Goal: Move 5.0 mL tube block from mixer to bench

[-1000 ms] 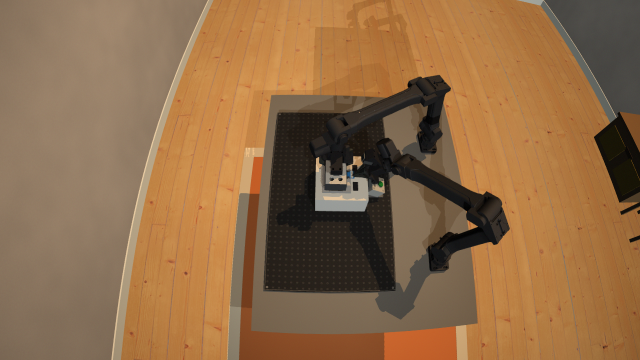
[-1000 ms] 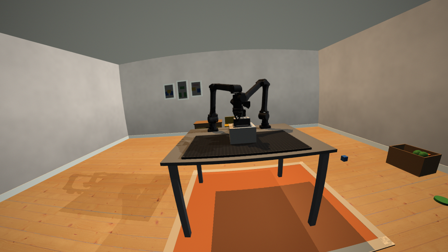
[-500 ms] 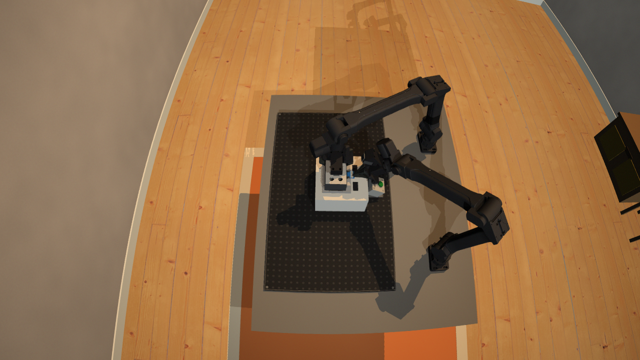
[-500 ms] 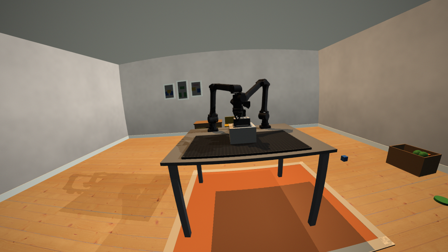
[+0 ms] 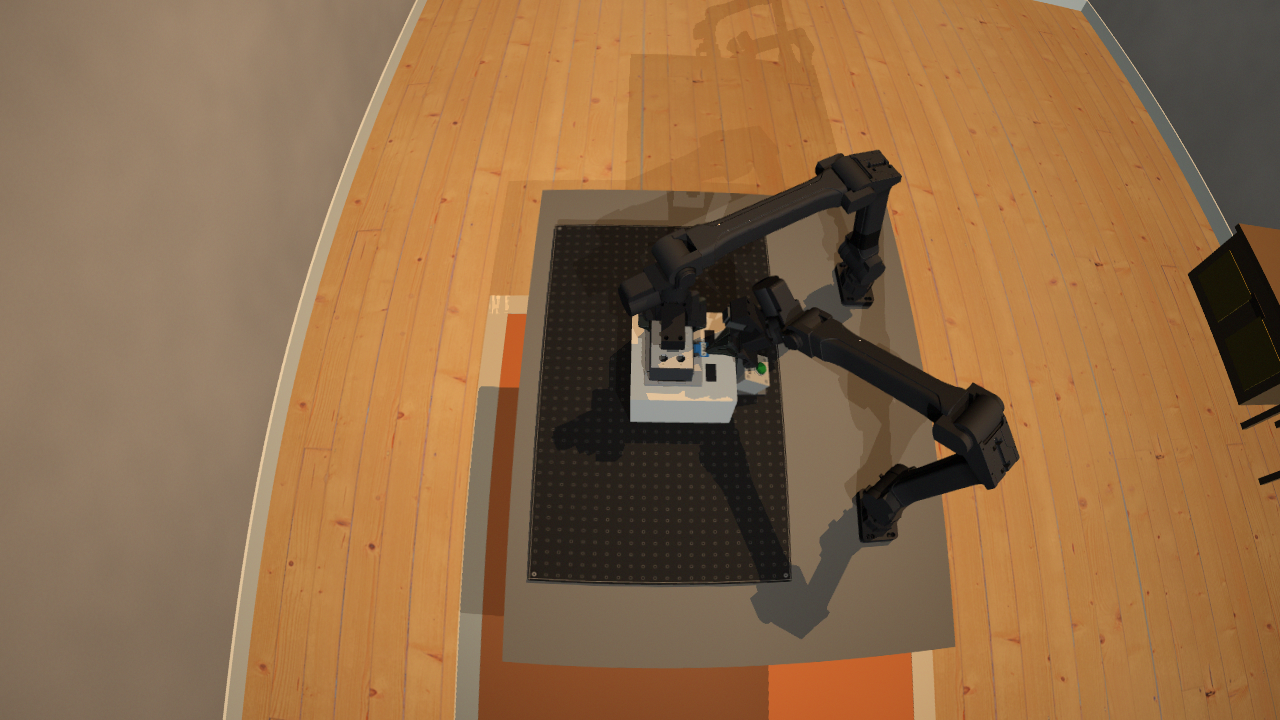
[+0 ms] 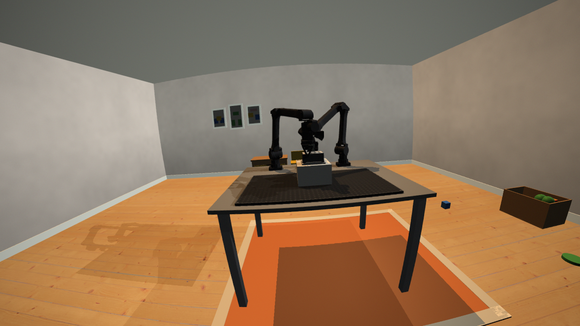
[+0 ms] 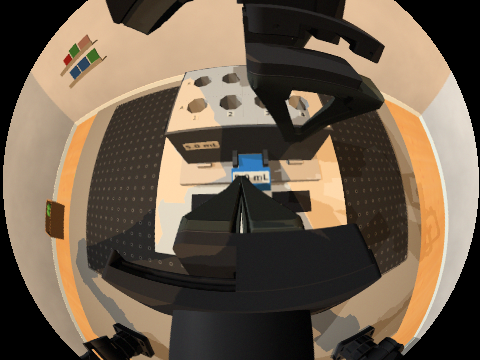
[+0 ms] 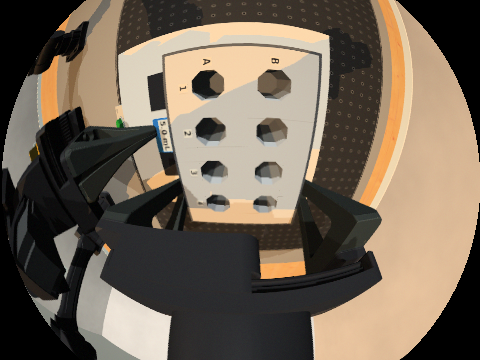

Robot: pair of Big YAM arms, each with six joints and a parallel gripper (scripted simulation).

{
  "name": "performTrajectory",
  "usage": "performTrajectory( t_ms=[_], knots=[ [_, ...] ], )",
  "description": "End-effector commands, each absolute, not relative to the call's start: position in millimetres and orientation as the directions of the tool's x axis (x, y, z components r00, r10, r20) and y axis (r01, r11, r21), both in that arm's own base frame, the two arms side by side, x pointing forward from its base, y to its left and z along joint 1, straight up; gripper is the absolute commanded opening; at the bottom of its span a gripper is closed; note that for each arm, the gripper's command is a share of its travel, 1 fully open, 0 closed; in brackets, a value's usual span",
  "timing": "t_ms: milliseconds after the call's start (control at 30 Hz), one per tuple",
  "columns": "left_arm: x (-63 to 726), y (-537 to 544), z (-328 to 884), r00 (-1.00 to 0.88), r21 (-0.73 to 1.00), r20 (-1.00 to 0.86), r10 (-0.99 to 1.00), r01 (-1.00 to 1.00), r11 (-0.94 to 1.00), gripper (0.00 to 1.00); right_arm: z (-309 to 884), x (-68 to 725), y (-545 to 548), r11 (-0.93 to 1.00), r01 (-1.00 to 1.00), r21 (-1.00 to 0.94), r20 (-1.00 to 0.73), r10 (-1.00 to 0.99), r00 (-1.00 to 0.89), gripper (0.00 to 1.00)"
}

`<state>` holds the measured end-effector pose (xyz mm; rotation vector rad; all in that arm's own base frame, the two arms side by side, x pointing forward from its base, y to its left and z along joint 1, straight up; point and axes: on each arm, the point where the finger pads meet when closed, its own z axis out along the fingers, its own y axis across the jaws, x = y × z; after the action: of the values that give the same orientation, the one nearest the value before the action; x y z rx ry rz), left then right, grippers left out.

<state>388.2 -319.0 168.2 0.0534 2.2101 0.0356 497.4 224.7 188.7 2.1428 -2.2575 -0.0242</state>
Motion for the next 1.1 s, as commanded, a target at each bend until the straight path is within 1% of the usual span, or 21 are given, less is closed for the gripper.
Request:
performTrajectory(
  t_ms=[0,1067],
  knots=[
    [383.8,-315.8,171.1,-0.602,0.048,-0.797,0.054,0.025,0.999,0.0,193.9,493.4,227.7,0.047,-0.999,0.025,0.006,-0.999,-0.047,0.0],
    [388.9,-320.2,178.1,-0.58,0.016,-0.814,0.026,0.023,1.0,0.0,193.9,493.4,227.7,0.047,-0.999,0.025,0.006,-0.999,-0.047,0.0]
  ],
)
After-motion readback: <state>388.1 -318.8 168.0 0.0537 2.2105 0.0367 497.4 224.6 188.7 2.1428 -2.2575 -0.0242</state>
